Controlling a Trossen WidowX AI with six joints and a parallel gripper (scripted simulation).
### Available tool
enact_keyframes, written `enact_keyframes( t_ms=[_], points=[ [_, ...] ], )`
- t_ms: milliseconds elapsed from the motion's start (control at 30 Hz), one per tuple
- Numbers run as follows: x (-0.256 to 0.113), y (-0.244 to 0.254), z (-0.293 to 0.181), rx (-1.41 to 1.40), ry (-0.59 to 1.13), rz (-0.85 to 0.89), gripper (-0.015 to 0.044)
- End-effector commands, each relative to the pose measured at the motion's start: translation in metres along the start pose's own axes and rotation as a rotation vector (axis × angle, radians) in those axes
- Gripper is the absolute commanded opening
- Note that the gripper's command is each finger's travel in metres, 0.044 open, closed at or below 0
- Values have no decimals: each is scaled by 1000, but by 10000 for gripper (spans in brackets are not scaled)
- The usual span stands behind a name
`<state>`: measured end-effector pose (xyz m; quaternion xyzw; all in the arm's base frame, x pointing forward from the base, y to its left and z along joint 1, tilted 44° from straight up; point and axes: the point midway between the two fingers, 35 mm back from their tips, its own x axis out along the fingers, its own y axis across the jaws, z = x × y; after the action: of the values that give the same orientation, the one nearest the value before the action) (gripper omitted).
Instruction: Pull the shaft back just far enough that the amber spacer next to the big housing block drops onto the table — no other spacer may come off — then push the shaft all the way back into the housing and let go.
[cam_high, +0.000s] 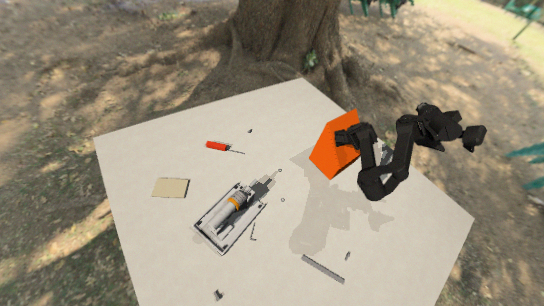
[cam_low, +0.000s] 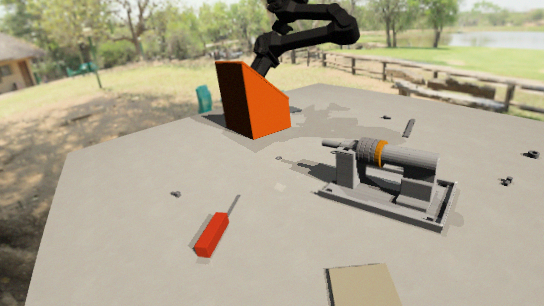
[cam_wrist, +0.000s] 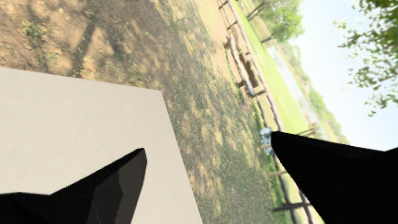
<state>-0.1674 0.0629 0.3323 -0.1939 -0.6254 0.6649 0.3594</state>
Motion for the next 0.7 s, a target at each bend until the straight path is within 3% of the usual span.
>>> enact_keyframes(
  t_ms=[0, 333, 667],
  points=[
    [0, 0, 2, -2, -8, -1, 426],
    [-43, -7, 119, -71, -493, -37, 440],
    [-153, -5, 217, -83, -1039, -9, 440]
  ],
)
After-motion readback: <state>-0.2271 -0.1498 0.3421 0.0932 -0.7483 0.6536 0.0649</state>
